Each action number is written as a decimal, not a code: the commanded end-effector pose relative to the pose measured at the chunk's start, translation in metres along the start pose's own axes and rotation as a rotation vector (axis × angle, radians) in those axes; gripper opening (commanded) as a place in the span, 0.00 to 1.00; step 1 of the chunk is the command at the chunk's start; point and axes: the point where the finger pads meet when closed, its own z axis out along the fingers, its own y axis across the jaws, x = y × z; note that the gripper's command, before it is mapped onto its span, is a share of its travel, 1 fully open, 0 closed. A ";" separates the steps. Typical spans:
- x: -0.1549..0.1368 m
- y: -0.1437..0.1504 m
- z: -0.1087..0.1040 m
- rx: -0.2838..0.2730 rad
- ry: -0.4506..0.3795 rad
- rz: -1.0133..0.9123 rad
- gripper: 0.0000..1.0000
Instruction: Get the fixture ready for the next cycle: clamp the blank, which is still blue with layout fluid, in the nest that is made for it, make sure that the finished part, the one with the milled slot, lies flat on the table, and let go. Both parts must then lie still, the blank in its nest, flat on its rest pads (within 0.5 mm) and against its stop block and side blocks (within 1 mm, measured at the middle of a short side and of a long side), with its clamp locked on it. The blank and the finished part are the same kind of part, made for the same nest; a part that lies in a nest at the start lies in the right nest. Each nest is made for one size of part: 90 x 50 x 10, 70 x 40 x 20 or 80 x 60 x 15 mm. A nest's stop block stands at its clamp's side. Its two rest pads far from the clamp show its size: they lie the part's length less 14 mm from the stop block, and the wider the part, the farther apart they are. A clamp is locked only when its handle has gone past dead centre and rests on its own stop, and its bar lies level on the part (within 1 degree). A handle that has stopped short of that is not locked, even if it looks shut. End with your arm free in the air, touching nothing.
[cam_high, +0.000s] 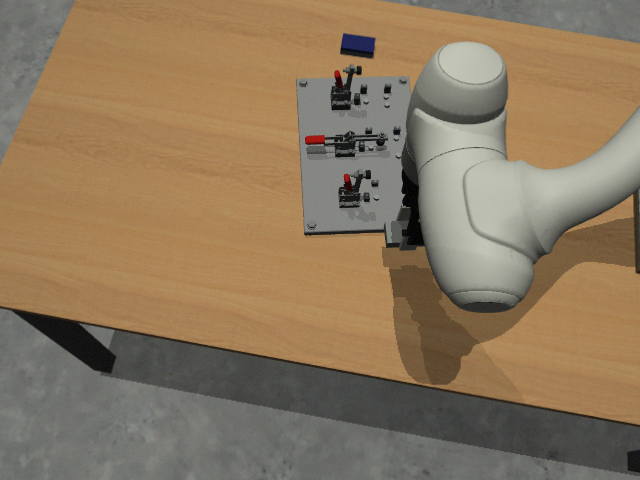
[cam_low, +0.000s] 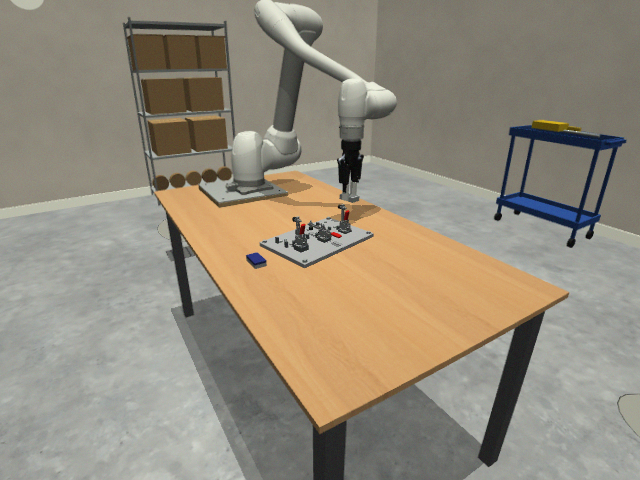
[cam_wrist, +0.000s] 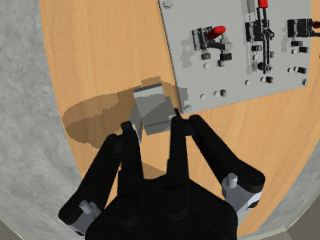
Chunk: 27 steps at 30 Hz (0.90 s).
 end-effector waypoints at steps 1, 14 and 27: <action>0.001 -0.004 0.000 0.002 0.003 0.003 0.00; 0.002 -0.004 0.040 0.002 0.003 0.003 0.00; 0.002 -0.004 0.078 0.002 0.003 0.003 0.00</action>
